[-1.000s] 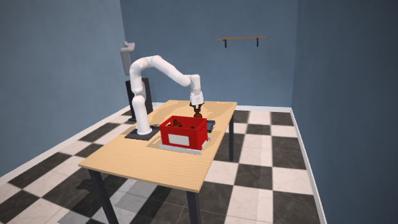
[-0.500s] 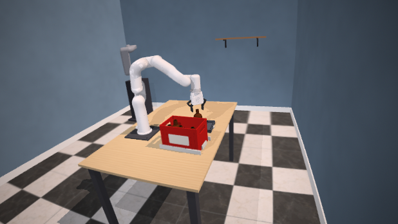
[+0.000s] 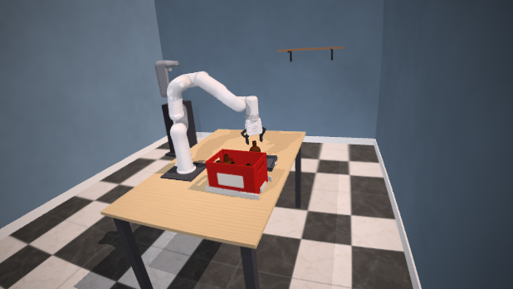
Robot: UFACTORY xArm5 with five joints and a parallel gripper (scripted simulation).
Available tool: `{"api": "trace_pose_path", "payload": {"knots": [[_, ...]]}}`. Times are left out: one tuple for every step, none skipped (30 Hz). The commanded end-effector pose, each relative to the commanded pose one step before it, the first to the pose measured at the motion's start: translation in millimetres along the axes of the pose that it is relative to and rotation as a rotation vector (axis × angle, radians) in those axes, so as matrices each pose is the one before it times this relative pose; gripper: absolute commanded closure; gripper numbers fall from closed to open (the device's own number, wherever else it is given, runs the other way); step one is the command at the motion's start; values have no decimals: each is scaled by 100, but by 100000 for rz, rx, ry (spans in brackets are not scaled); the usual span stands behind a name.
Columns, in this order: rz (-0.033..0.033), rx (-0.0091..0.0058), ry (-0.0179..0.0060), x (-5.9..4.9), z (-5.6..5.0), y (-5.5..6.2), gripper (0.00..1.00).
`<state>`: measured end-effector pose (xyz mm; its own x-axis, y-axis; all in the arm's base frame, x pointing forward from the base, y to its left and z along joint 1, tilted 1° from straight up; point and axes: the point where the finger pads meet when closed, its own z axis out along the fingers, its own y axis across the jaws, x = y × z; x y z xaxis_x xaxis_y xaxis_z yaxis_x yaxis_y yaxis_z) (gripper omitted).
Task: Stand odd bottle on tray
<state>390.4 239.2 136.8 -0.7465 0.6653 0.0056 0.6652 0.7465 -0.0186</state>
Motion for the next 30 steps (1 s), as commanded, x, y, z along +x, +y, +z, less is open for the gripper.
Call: {"api": "trace_pose_path", "payload": {"knots": [[-2,-383,-113,-32,-152,111,0],[0,0,0,0,0,0,0],[0,0,0,0,0,0,0],[0,0,0,0,0,0,0],[0,0,0,0,0,0,0],[0,0,0,0,0,0,0],[0,0,0,0,0,0,0],[0,0,0,0,0,0,0],[0,0,0,0,0,0,0],[0,0,0,0,0,0,0],[0,0,0,0,0,0,0],[0,0,0,0,0,0,0],[0,0,0,0,0,0,0],[0,0,0,0,0,0,0],[0,0,0,0,0,0,0],[0,0,0,0,0,0,0],[0,0,0,0,0,0,0],[0,0,0,0,-3,0,0],[0,0,0,0,-7,0,0],[0,0,0,1,-13,0,0],[0,0,0,1,-21,0,0],[0,-1,0,2,-30,0,0],[0,-1,0,3,-40,1,0],[0,0,0,0,0,0,0],[0,0,0,0,0,0,0],[0,-1,0,4,-52,1,0],[0,-1,-1,5,-64,1,0],[0,-2,-1,5,-77,1,0],[0,-2,-1,7,-90,1,0],[0,-2,-1,8,-104,0,0]]}}
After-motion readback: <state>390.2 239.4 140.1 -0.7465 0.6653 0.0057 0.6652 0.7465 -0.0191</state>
